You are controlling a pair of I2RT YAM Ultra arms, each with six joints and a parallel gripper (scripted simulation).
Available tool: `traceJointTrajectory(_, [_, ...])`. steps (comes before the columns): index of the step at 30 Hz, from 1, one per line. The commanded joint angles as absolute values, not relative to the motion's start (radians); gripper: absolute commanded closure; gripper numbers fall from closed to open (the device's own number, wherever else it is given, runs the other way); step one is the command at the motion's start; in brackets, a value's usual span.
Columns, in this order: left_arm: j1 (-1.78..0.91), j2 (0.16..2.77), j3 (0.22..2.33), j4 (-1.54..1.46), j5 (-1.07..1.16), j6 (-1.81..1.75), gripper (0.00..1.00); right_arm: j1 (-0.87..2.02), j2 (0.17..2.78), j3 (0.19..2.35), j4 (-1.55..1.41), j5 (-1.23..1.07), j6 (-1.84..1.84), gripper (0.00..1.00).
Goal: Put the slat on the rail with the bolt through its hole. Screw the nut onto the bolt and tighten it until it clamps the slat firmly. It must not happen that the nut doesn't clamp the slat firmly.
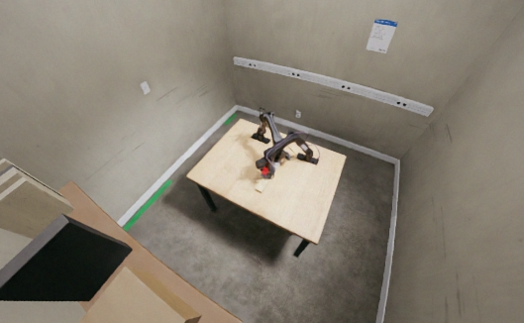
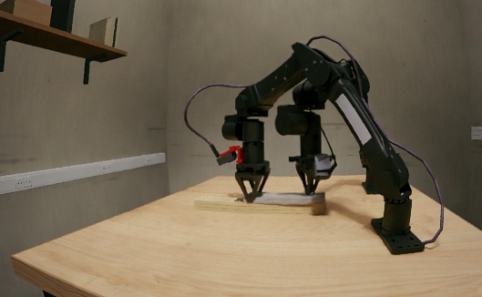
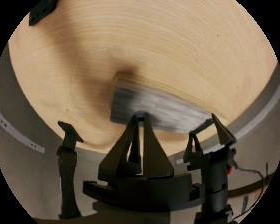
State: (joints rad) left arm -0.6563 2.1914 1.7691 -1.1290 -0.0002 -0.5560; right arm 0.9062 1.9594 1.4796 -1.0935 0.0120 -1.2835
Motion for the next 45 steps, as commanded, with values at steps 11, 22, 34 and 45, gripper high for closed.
traceJointTrajectory(11, [-0.656, 2.183, 1.774, -1.128, 0.000, -0.556, 0.28, 0.906, 1.953, 1.484, -1.100, 0.009, -1.284, 0.89])
traceJointTrajectory(22, [-0.656, 2.183, 1.774, -1.128, 0.000, -0.556, 0.28, 0.906, 1.953, 1.484, -1.100, 0.009, -1.284, 0.89])
traceJointTrajectory(34, [-0.656, 2.183, 1.774, -1.128, 0.000, -0.556, 0.28, 0.904, 1.952, 1.482, -1.098, 0.005, -1.039, 0.89])
traceJointTrajectory(45, [-0.656, 2.183, 1.774, -1.128, 0.000, -0.556, 0.28, 0.902, 1.951, 1.481, -1.097, 0.001, -0.690, 0.89])
